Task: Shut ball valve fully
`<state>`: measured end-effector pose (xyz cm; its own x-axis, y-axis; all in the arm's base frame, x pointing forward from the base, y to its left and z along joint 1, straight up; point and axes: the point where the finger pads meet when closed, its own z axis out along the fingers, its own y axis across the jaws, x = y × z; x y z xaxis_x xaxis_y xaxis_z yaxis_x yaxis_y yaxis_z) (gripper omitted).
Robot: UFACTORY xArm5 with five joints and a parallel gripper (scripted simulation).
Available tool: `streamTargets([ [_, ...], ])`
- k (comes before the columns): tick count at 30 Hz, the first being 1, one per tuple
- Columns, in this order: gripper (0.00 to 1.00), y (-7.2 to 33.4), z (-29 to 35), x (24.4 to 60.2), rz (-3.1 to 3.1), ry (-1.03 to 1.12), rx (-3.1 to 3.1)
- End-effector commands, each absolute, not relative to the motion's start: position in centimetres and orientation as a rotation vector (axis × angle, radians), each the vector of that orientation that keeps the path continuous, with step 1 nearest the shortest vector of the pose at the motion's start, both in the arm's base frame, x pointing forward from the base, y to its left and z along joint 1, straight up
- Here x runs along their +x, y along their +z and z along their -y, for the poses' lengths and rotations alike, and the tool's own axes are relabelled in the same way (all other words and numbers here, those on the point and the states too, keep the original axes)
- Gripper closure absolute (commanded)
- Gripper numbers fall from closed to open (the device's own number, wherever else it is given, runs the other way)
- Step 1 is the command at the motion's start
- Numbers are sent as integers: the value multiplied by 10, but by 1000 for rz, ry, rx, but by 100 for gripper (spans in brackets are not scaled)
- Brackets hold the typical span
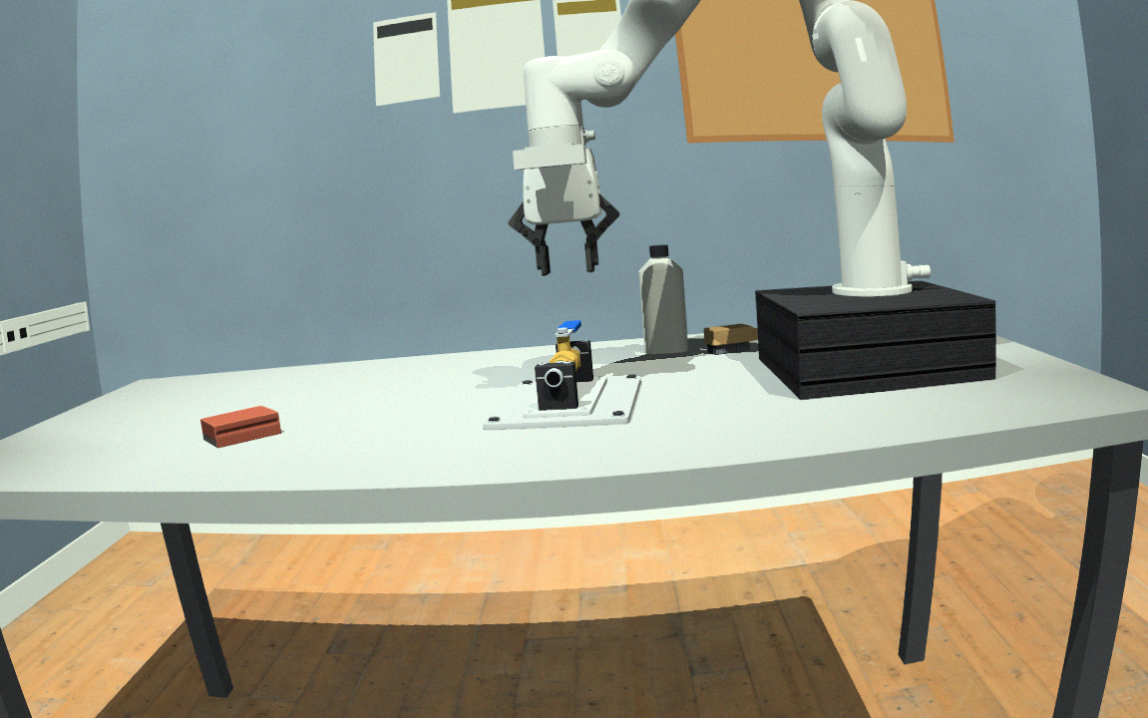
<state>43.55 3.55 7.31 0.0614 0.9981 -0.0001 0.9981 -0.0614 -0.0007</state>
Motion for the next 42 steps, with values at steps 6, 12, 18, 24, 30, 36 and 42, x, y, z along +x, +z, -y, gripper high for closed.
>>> streamTargets([
  [6, 100, 74, -34, 437, 2154, -5, -2290],
  [12, 100, 74, -34, 437, 2154, -5, -2290],
  [18, 100, 74, -34, 437, 2154, -5, -2290],
  [24, 100, 74, -34, 437, 2154, -5, -2290],
  [30, 100, 74, -34, 437, 2154, -5, -2290],
  [36, 100, 74, -34, 437, 2154, -5, -2290],
  [42, 31, 74, -34, 437, 2154, -5, -2290],
])
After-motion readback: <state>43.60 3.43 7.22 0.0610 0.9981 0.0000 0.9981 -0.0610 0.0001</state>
